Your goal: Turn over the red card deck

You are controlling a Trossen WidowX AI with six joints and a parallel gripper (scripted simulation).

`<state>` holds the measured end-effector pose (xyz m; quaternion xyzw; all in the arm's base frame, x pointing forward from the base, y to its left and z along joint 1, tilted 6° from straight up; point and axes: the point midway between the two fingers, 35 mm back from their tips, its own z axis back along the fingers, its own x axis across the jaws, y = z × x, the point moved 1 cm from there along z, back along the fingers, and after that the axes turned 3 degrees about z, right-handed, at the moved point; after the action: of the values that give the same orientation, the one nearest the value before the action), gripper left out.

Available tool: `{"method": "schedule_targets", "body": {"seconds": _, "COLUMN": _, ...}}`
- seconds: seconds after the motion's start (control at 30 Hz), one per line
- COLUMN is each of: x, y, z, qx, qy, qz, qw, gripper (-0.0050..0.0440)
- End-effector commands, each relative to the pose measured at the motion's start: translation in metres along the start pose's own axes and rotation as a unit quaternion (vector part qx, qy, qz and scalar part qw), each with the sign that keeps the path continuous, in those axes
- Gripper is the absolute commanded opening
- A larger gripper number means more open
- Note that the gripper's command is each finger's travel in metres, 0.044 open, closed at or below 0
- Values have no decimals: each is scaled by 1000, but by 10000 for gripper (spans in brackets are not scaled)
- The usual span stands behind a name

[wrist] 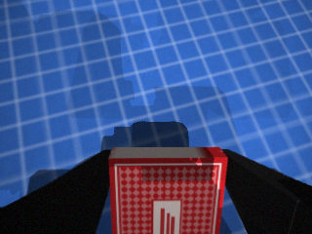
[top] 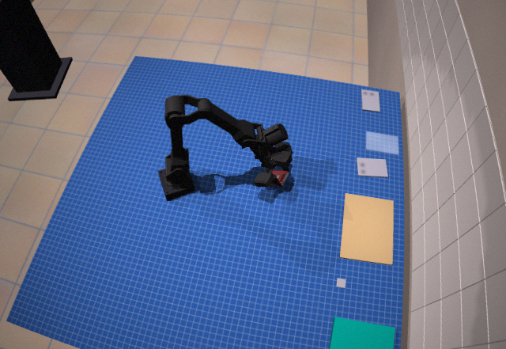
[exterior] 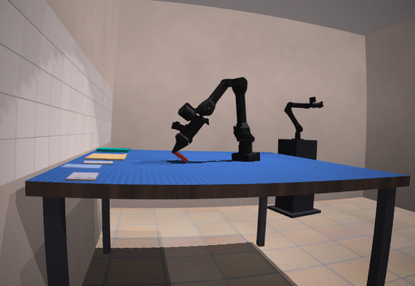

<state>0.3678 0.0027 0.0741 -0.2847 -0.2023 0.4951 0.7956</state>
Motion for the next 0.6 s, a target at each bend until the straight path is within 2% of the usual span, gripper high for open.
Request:
{"method": "schedule_targets", "body": {"seconds": 0.0, "x": 1, "y": -6, "z": 9, "qx": -33, "qy": -5, "qz": -2, "qw": 999, "gripper": 291}}
{"method": "schedule_targets", "body": {"seconds": 0.13, "x": 1, "y": -4, "z": 11, "qx": -80, "qy": -2, "qz": -3, "qw": 997, "gripper": 291}}
{"method": "schedule_targets", "body": {"seconds": 0.47, "x": 1, "y": 1, "z": 18, "qx": -98, "qy": -1, "qz": -3, "qw": 995, "gripper": 291}}
{"method": "schedule_targets", "body": {"seconds": 0.57, "x": 1, "y": 3, "z": 19, "qx": -133, "qy": 1, "qz": -3, "qw": 991, "gripper": 291}}
